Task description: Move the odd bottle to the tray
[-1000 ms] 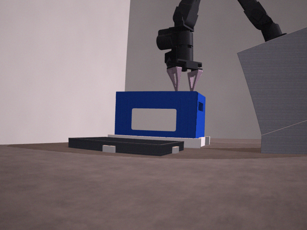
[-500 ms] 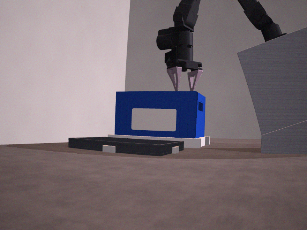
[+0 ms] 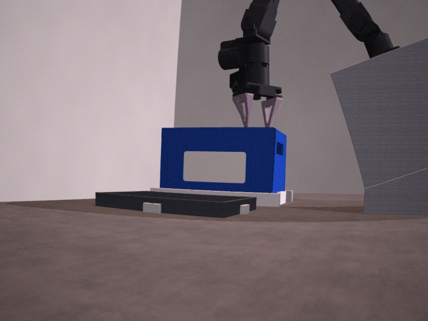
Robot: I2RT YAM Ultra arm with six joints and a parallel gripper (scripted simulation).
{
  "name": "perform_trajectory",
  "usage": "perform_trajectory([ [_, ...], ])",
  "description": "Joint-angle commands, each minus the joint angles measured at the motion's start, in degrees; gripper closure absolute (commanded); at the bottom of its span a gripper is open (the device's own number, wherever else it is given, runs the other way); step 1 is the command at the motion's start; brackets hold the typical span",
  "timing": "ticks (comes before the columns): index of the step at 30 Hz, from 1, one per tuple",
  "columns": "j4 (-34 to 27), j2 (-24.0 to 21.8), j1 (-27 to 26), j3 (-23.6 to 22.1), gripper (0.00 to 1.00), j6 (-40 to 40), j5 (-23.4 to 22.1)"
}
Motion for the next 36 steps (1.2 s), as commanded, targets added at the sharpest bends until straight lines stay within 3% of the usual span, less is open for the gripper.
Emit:
perform_trajectory([
  [1, 0.8, -1.7, -0.7, 0.2, 0.39, -0.2, 0.7],
  [21, 3.2, 2.4, -0.6, -0.6, 0.39, -0.1, 0.7],
  [24, 3.5, 0.6, -0.6, -0.7, 0.39, -0.1, 0.7],
  [27, 4.1, 3.3, -0.5, -1.1, 0.39, 0.0, 0.7],
  [36, 6.3, 4.9, -0.3, -0.4, 0.39, 0.1, 0.7],
])
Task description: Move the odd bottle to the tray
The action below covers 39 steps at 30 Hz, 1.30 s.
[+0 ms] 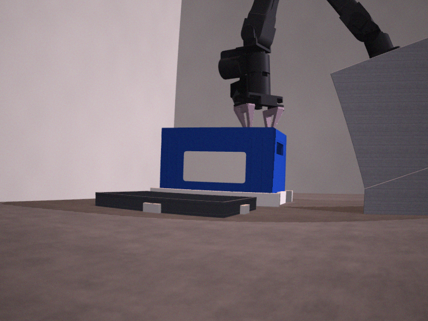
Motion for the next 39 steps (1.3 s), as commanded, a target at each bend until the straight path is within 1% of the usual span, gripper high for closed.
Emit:
perform_trajectory([
  [1, 2.5, 0.8, -0.3, -0.1, 0.39, 0.1, 0.7],
  [4, 2.7, 1.0, -0.3, -0.2, 0.39, 0.1, 0.7],
  [5, 2.9, -0.5, -0.3, -0.1, 0.39, 0.1, 0.7],
  [7, 3.3, 1.6, -0.2, -0.2, 0.39, 0.1, 0.7],
  [11, 3.9, 2.2, -0.2, -0.1, 0.39, 0.2, 0.7],
  [13, 4.2, 1.2, -0.2, -0.1, 0.39, 0.2, 0.7],
  [17, 4.5, 2.8, -0.1, 0.0, 0.39, 0.2, 0.7],
  [19, 4.6, 1.8, -0.1, 0.0, 0.39, 0.2, 0.7],
  [22, 4.7, 1.7, -0.1, 0.0, 0.39, 0.2, 0.7],
  [39, 4.7, 2.1, -0.1, 0.0, 0.39, 0.2, 0.7],
])
